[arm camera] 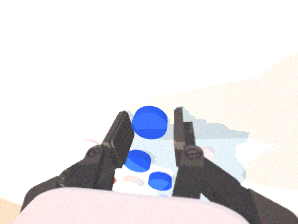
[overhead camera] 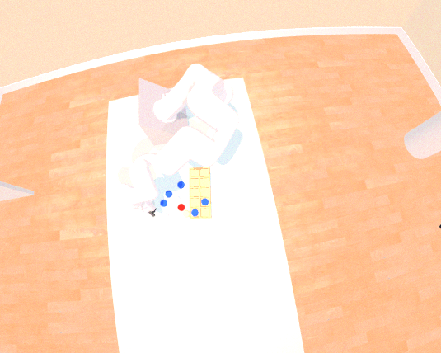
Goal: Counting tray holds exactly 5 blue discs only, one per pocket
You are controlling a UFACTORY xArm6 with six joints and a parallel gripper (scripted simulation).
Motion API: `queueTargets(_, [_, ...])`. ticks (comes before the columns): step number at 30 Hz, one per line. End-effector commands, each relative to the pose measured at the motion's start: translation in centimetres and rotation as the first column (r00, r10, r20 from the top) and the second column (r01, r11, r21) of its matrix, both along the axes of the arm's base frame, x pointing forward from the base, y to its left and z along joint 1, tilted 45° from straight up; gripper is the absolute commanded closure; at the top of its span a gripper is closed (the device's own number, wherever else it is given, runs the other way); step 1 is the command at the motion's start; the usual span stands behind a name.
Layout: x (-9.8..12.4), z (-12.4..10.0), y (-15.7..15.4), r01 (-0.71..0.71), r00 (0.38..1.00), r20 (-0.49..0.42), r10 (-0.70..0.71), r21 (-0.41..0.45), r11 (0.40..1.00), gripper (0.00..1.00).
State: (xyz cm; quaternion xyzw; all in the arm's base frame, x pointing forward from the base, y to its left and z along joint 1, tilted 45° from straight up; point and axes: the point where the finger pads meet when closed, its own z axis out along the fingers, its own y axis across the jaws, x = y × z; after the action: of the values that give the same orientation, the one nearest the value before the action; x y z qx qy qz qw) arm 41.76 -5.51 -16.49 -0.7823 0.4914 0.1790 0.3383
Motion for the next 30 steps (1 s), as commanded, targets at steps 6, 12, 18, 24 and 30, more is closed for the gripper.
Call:
queueTargets(6, [0.20,0.14,-0.20,0.002,1.000,0.004,-0.002,-0.002,1.000,1.00])
queueTargets(12, [0.20,0.14,-0.20,0.002,1.000,0.004,-0.002,-0.002,1.000,1.00])
queueTargets(18, [0.20,0.14,-0.20,0.002,1.000,0.004,-0.002,-0.002,1.000,1.00])
queueTargets(24, [0.20,0.14,-0.20,0.002,1.000,0.004,-0.002,-0.002,1.000,1.00])
queueTargets(30, [0.20,0.14,-0.20,0.002,1.000,0.004,-0.002,-0.002,1.000,1.00])
